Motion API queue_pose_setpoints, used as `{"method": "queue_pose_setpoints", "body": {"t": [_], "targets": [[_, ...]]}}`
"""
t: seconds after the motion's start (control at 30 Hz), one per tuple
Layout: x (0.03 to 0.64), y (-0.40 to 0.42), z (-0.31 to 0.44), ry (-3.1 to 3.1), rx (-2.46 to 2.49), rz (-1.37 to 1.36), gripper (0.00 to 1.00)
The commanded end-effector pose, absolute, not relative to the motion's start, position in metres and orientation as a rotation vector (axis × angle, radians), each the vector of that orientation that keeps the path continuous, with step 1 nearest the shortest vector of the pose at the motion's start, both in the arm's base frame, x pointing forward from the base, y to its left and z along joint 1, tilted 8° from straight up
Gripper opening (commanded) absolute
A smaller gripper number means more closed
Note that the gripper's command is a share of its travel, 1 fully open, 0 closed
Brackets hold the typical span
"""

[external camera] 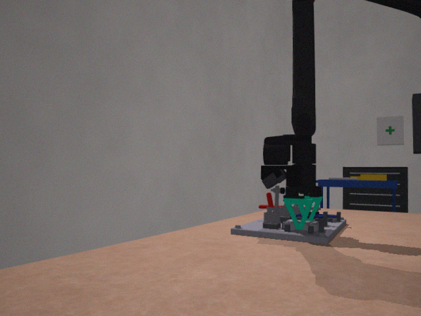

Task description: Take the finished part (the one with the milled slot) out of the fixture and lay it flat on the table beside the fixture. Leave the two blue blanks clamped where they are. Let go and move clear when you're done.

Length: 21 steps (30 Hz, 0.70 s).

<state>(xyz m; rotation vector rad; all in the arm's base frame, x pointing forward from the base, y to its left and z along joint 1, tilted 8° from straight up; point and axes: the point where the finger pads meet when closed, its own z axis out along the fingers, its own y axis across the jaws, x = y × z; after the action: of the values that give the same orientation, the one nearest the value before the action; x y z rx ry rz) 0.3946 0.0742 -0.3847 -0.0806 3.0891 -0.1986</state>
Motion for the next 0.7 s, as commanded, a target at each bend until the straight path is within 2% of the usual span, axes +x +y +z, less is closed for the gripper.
{"method": "queue_pose_setpoints", "body": {"t": [0.0, 0.67], "targets": [[0.4, 0.0701, -0.3884, 3.08, -0.07, -0.192, 0.92], [0.3968, 0.0694, -0.3878, 3.099, -0.072, -0.199, 0.92]]}}
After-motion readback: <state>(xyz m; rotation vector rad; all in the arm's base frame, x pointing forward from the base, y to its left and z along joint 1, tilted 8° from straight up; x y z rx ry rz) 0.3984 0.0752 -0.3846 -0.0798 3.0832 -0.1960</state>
